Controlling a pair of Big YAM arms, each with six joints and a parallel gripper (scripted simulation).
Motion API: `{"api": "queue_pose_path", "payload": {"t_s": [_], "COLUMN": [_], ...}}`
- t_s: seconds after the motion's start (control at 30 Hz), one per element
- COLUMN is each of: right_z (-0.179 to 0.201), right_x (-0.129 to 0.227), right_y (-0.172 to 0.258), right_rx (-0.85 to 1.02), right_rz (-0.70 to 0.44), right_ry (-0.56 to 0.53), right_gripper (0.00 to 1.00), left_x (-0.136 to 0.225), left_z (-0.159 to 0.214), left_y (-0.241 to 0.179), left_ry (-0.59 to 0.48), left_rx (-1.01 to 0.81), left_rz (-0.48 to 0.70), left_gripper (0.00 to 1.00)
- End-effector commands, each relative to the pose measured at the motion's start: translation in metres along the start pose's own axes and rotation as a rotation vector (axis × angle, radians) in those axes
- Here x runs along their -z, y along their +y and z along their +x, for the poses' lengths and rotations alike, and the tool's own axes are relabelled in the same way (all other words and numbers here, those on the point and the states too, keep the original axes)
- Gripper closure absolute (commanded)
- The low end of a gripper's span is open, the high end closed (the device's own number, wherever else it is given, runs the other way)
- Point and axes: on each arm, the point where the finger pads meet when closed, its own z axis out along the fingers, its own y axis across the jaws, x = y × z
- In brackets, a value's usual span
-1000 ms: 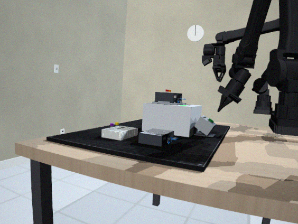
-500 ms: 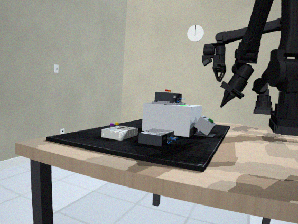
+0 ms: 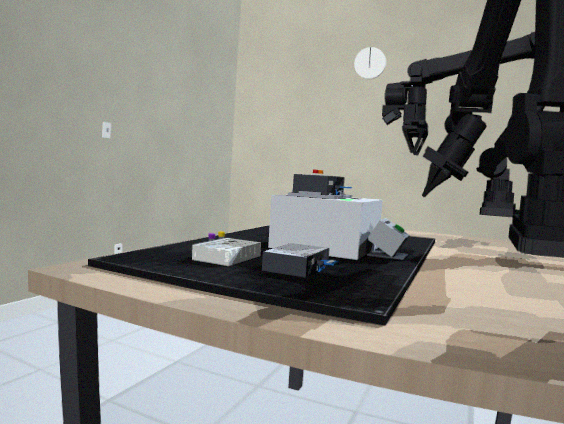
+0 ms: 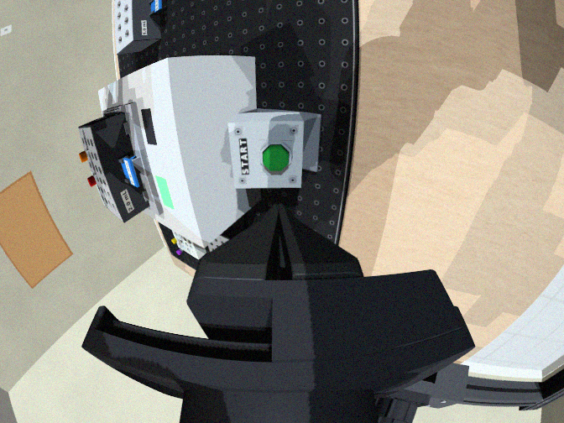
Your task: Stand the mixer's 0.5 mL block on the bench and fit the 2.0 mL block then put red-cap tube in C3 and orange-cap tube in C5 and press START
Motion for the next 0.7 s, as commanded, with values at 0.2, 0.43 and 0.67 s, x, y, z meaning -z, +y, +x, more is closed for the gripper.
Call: {"api": "queue_pose_path", "payload": {"t_s": [0.2,0.43,0.67], "right_z": [-0.028,-0.021,-0.013], "right_x": [0.035,0.025,0.014], "right_y": [-0.002,-0.001,0.001], "right_rx": [0.011,0.012,0.014], "right_rz": [0.005,0.003,0.001], "right_ry": [-0.101,-0.078,-0.05], "right_gripper": [0.0,0.0,0.0], "left_x": [0.009,0.024,0.043], "left_z": [-0.01,-0.014,-0.021], "left_y": [0.015,0.031,0.033], "left_ry": [-0.016,-0.023,-0.046], "left_rx": [0.041,0.026,0.018], "left_rz": [-0.012,-0.009,-0.015], "left_gripper": [1.0,1.0,1.0]}}
